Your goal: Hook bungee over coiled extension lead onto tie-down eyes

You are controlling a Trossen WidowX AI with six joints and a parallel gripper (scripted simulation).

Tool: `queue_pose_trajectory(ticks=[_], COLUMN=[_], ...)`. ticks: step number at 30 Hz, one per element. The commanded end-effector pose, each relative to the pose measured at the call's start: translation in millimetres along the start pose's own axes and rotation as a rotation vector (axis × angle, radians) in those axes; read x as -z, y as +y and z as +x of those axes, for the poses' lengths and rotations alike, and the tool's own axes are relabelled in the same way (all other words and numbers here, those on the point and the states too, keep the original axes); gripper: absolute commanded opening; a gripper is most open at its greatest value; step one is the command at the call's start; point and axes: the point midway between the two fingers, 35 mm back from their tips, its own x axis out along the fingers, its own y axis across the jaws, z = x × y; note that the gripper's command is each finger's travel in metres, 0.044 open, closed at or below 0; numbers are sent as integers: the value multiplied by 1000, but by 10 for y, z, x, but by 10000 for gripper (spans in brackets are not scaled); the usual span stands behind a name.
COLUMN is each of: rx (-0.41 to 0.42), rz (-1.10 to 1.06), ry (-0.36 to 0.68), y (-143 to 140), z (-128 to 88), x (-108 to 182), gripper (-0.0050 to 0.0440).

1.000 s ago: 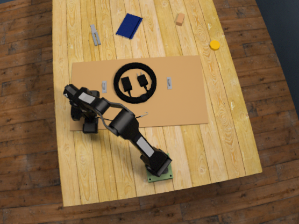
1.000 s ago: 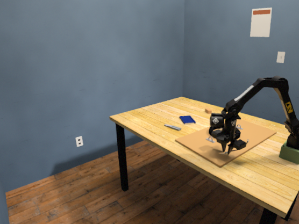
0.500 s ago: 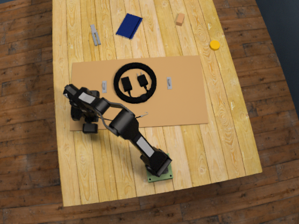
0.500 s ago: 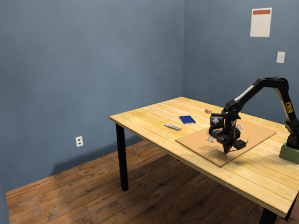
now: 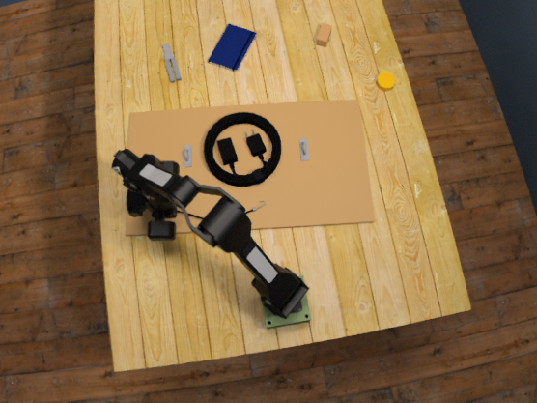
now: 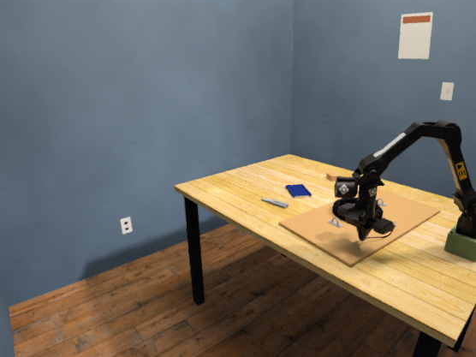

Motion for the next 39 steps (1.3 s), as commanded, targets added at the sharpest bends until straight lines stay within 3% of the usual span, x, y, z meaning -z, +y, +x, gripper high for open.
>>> queue_pose_trajectory(ticks=[1,6,11,21,30,39], rx=[47,47,62,206,308,300], rz=[5,4,-6,-33,-43,-37], ry=[-57,-57,-39,-42,-34,-35], y=[-72,-67,-195,-795,-1106,-1094], z=[-421,-470,-360,-338,-412,-411], x=[-97,-94,-28,206,415,394], gripper=[-4,-13,-50,-50,-50,-50])
